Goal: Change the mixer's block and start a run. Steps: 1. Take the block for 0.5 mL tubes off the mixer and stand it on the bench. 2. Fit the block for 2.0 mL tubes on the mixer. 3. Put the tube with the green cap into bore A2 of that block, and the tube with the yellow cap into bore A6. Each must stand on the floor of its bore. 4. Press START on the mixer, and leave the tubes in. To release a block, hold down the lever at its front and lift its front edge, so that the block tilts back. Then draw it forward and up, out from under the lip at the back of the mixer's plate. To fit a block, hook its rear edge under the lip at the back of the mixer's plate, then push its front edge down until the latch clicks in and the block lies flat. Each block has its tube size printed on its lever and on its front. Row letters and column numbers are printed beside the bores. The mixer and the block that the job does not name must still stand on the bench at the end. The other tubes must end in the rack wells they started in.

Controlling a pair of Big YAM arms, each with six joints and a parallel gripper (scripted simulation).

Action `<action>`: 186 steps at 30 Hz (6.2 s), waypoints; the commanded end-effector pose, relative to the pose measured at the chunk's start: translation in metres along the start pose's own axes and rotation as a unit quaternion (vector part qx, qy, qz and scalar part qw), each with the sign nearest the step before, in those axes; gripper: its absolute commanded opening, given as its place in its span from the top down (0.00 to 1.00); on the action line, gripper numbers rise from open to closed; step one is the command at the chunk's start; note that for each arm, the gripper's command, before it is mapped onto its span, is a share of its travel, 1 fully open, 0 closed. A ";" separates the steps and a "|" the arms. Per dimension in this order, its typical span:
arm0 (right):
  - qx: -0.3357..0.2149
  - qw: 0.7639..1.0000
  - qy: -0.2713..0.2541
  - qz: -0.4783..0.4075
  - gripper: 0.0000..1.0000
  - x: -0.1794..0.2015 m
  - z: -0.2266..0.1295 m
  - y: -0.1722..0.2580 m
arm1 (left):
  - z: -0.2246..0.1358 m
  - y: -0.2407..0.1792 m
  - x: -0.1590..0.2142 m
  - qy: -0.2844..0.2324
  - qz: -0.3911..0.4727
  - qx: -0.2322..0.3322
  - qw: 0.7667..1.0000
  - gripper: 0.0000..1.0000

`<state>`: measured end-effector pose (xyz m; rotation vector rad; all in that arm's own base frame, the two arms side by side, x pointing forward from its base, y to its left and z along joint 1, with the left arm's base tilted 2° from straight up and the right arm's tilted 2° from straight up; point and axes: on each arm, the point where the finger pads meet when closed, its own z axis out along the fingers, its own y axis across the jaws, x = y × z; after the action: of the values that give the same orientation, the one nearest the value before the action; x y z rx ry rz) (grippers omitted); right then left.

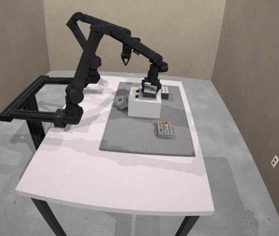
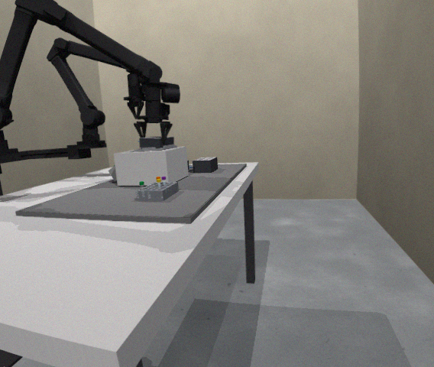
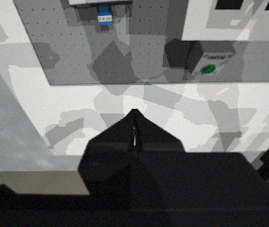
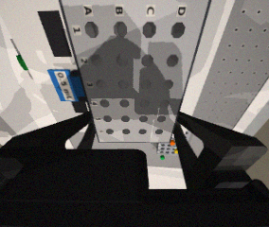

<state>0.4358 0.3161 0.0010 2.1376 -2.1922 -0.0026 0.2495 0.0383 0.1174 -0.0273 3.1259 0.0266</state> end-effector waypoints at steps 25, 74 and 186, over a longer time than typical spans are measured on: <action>0.009 1.000 -0.015 -0.009 1.00 -0.014 -0.016 -0.012 | -0.014 0.001 -0.017 -0.024 0.007 -0.004 1.000 1.00; 0.012 1.000 -0.017 -0.008 1.00 -0.016 -0.017 -0.011 | -0.016 0.001 -0.020 -0.029 0.007 -0.004 1.000 1.00; 0.001 1.000 -0.003 -0.012 1.00 0.004 -0.025 0.008 | -0.023 0.001 -0.025 -0.039 0.007 -0.004 0.999 1.00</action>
<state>0.4326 0.3166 0.0008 2.1392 -2.1920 -0.0035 0.2495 0.0383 0.1174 -0.0273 3.1259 0.0266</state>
